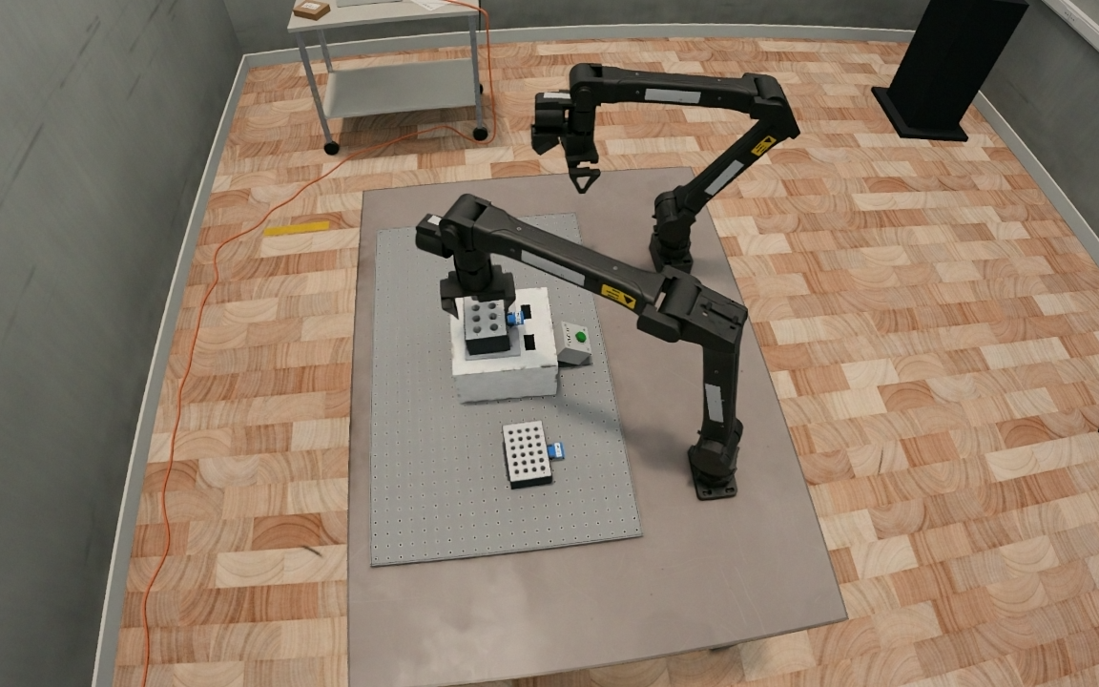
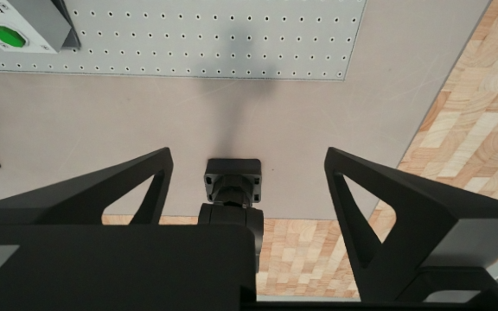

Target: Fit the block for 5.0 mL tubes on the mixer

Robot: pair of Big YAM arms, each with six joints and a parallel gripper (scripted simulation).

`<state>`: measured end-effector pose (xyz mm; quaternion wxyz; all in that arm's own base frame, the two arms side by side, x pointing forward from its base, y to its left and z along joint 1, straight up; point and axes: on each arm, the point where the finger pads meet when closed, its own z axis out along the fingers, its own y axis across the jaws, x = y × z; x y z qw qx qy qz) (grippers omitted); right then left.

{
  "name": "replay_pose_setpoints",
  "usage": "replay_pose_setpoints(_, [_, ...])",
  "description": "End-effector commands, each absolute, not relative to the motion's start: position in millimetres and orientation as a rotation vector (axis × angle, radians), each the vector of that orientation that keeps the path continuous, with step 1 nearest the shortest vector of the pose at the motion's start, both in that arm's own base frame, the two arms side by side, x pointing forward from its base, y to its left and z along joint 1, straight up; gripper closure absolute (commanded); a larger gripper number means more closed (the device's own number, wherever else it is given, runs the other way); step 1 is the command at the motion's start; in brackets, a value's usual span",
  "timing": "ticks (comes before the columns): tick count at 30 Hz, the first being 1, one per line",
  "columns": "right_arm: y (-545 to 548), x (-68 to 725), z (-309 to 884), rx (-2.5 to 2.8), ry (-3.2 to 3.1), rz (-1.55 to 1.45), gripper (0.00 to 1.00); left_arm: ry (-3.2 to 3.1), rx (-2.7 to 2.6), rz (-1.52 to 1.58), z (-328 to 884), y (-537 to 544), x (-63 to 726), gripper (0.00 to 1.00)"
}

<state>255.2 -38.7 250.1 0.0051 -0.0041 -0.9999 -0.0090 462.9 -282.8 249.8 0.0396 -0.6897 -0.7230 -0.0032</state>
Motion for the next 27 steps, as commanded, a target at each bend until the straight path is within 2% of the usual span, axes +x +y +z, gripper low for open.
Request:
replay_pose_setpoints(1, [-42, 266, 272, -0.025, -3.187, -0.016, 0.0, -2.168, -2.087, 0.006, 263, -284, 463, 0.0])
replay_pose_setpoints(27, [-40, 254, 252, -0.025, -3.134, -0.028, 0.0, -2.168, -2.087, 0.006, 263, -284, 463, 0.0])
